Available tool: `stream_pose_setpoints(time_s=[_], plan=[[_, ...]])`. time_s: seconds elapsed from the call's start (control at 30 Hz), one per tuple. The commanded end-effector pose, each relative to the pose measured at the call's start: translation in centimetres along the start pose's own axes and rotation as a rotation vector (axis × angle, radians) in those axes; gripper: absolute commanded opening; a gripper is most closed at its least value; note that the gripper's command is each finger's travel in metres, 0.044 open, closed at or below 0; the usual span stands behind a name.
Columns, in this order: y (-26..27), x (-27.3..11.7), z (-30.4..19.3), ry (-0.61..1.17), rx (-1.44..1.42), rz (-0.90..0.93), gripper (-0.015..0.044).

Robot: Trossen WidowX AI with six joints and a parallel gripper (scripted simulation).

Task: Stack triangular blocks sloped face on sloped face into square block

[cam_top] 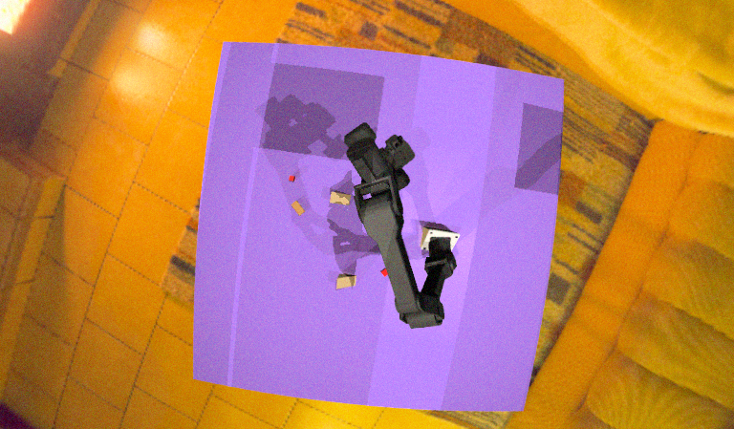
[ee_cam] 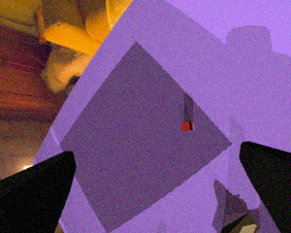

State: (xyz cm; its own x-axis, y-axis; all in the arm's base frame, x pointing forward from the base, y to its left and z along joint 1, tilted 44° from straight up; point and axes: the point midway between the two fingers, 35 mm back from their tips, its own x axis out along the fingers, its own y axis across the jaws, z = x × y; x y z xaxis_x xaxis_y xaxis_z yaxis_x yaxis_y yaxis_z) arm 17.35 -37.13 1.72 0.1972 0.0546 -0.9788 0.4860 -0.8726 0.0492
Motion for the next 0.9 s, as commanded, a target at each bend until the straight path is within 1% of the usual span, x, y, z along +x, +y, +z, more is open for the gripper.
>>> stream_pose_setpoints(time_s=[0.0,0.17,0.27,0.33,0.87], plan=[[-1.3,2.2,-6.2,0.120,0.212,-0.160,0.0440],[-4.4,4.3,-13.7,0.169,0.507,-0.427,0.0440],[-6.5,5.2,-17.6,0.139,0.683,-0.592,0.0440],[-7.6,5.5,-19.4,0.109,0.768,-0.669,0.0440],[-8.1,6.2,-20.0,0.103,0.783,-0.682,0.0440]])
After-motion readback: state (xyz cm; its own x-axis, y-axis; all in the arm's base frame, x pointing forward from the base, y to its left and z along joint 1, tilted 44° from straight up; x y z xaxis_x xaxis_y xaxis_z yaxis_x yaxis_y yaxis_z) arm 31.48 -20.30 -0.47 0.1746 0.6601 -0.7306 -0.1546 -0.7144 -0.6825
